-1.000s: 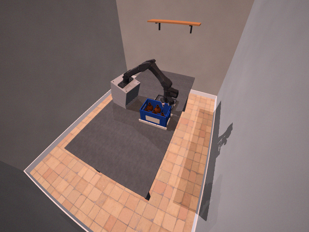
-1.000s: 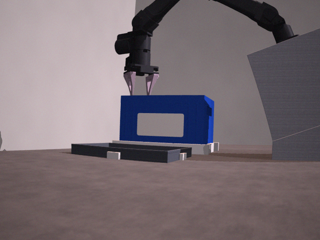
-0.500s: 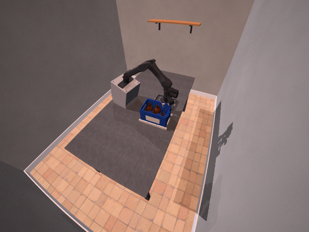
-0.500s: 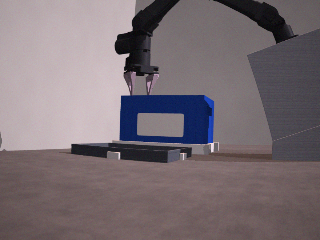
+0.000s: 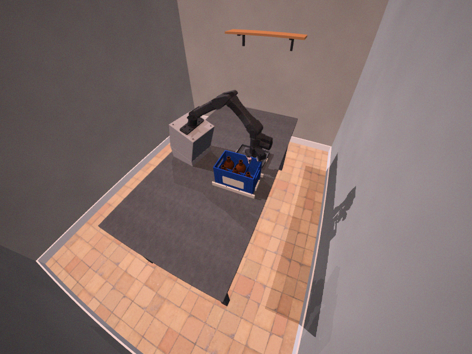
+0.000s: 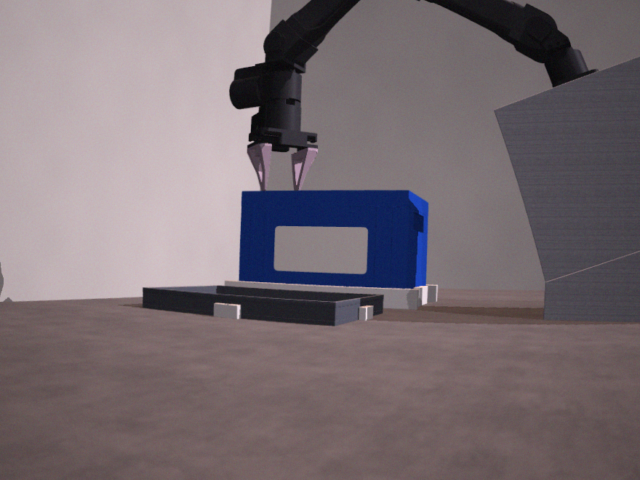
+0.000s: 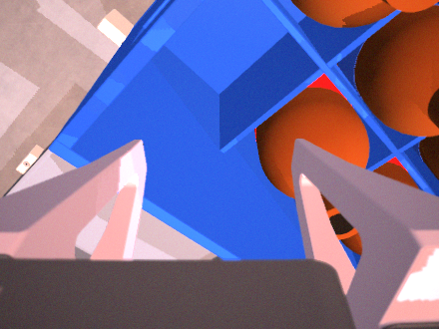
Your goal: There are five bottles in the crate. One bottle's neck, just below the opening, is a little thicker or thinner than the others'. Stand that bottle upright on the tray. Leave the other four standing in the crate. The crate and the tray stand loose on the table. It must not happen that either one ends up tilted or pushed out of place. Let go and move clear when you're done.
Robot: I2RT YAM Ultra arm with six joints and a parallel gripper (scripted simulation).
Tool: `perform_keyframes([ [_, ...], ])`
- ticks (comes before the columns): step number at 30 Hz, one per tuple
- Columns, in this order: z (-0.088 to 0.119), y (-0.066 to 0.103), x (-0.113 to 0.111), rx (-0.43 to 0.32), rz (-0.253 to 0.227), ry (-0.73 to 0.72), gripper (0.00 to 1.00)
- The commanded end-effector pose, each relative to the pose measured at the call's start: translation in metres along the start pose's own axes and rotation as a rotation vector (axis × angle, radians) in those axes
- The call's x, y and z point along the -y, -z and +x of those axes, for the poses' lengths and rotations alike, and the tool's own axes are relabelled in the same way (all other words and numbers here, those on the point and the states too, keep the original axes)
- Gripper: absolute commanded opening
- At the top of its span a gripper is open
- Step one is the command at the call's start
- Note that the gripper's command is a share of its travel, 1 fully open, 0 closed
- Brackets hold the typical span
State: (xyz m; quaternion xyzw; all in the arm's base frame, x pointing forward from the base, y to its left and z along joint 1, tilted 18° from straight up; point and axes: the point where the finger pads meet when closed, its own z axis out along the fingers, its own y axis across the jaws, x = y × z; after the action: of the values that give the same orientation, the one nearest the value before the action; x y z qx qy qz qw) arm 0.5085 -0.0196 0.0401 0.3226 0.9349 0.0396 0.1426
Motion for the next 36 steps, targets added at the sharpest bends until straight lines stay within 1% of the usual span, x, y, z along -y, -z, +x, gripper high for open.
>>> perform_keyframes([
  [1, -0.0195, 0.0213, -0.0028, 0.058, -0.026, -0.01, 0.61],
  [12, -0.0195, 0.0213, -0.0028, 0.058, -0.026, -0.01, 0.61],
  [13, -0.0166, 0.0213, -0.007, 0.056, -0.029, -0.001, 0.61],
  [36, -0.0166, 0.0213, -0.007, 0.056, -0.029, -0.001, 0.61],
])
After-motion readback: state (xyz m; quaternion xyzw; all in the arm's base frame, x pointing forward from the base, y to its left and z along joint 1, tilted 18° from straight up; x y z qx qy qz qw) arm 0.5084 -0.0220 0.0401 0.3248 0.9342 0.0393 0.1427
